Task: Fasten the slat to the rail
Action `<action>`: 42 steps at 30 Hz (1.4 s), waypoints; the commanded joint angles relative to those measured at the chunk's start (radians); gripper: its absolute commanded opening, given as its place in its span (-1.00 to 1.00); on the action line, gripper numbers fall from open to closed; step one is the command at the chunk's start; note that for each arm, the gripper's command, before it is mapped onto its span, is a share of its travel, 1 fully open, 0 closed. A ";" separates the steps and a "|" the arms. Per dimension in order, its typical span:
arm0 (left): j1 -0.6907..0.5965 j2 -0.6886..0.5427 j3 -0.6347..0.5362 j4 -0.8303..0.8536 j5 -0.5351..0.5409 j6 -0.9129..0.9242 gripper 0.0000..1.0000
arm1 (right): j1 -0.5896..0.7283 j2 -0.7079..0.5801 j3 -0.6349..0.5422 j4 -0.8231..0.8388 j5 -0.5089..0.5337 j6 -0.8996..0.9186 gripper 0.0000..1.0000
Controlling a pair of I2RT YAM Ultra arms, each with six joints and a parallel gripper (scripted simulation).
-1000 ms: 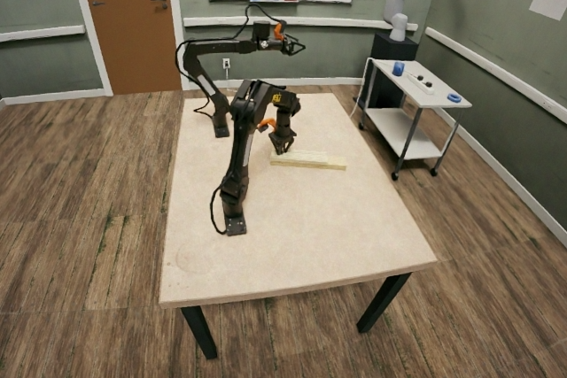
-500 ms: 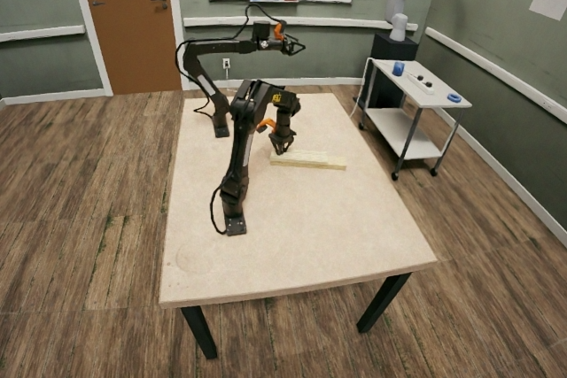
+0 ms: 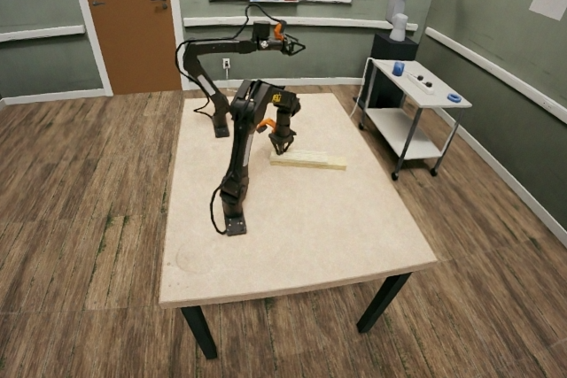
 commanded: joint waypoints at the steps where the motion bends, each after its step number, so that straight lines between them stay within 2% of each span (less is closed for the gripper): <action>1: 0.000 -0.002 0.005 0.005 0.000 0.000 1.00 | -0.001 -0.018 0.014 -0.003 -0.006 -0.006 -0.38; 13: 0.000 -0.002 0.005 0.005 0.000 0.000 1.00 | 0.000 -0.006 0.004 0.001 0.000 0.000 -0.72; 16: 0.000 -0.002 0.005 0.005 0.000 0.000 1.00 | 0.000 -0.006 0.004 0.001 0.000 0.000 -0.75; 42: 0.000 -0.002 0.005 0.005 0.000 0.000 1.00 | 0.000 -0.007 0.004 -0.004 -0.004 0.029 -0.75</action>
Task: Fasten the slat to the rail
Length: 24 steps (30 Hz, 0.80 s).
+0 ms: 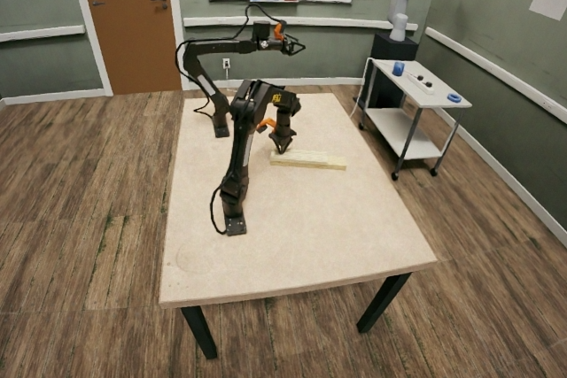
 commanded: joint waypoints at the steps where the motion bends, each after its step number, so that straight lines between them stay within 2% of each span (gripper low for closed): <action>1: 0.000 -0.002 0.005 0.005 0.000 0.000 1.00 | 0.000 -0.007 0.003 -0.014 -0.009 0.060 -0.75; 5: 0.000 -0.002 0.005 0.005 0.000 0.000 1.00 | -0.003 -0.010 -0.002 -0.006 -0.016 0.213 -0.75; 7: 0.000 -0.002 0.005 0.005 0.000 0.000 1.00 | -0.003 -0.010 -0.002 -0.006 -0.016 0.213 -0.75; 22: 0.000 -0.002 0.005 0.005 0.000 0.000 1.00 | -0.010 -0.018 -0.011 0.003 -0.018 0.800 -0.75; 24: 0.000 -0.002 0.005 0.005 0.000 0.000 1.00 | -0.010 -0.018 -0.011 0.003 -0.018 0.800 -0.75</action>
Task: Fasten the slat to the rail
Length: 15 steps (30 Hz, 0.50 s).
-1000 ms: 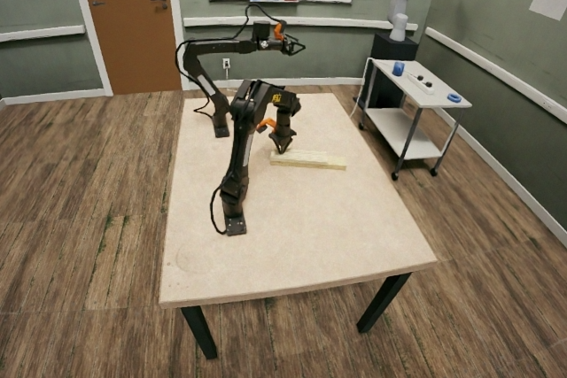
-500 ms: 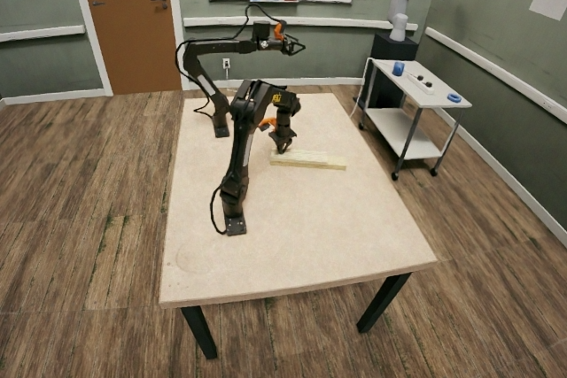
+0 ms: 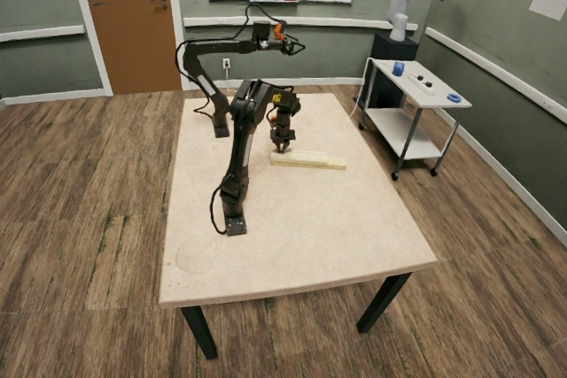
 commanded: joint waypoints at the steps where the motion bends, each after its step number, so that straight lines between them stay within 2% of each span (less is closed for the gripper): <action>1: 0.000 -0.002 0.005 0.005 0.000 0.000 1.00 | -0.008 -0.018 -0.011 0.006 -0.008 0.163 -0.75; 15: 0.000 -0.002 0.005 0.005 0.000 0.000 1.00 | -0.011 -0.020 -0.014 0.015 -0.013 0.710 -0.75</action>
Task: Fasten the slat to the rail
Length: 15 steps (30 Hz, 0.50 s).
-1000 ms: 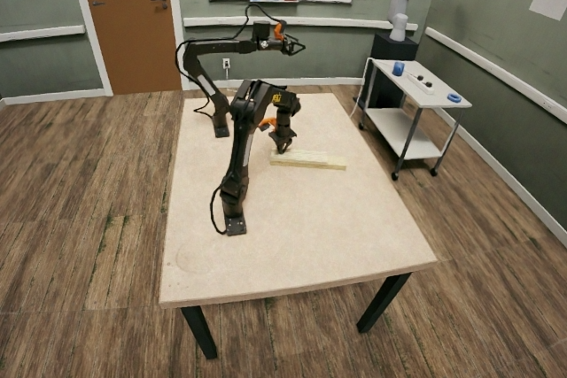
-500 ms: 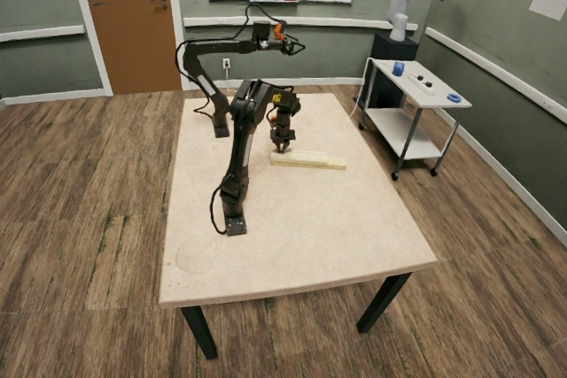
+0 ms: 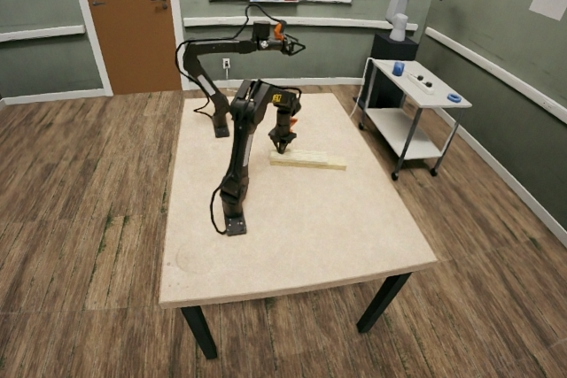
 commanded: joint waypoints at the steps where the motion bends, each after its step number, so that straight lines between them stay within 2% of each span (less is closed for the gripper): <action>1: 0.000 -0.002 0.005 0.005 0.000 0.000 1.00 | -0.009 -0.020 -0.014 0.016 -0.005 0.174 -0.75; 2: 0.000 -0.002 0.005 0.005 0.000 0.000 1.00 | -0.009 -0.020 -0.014 0.016 -0.005 0.174 -0.75; 15: 0.000 -0.002 0.005 0.005 0.000 0.000 1.00 | -0.012 -0.023 -0.018 0.020 -0.008 0.693 -0.75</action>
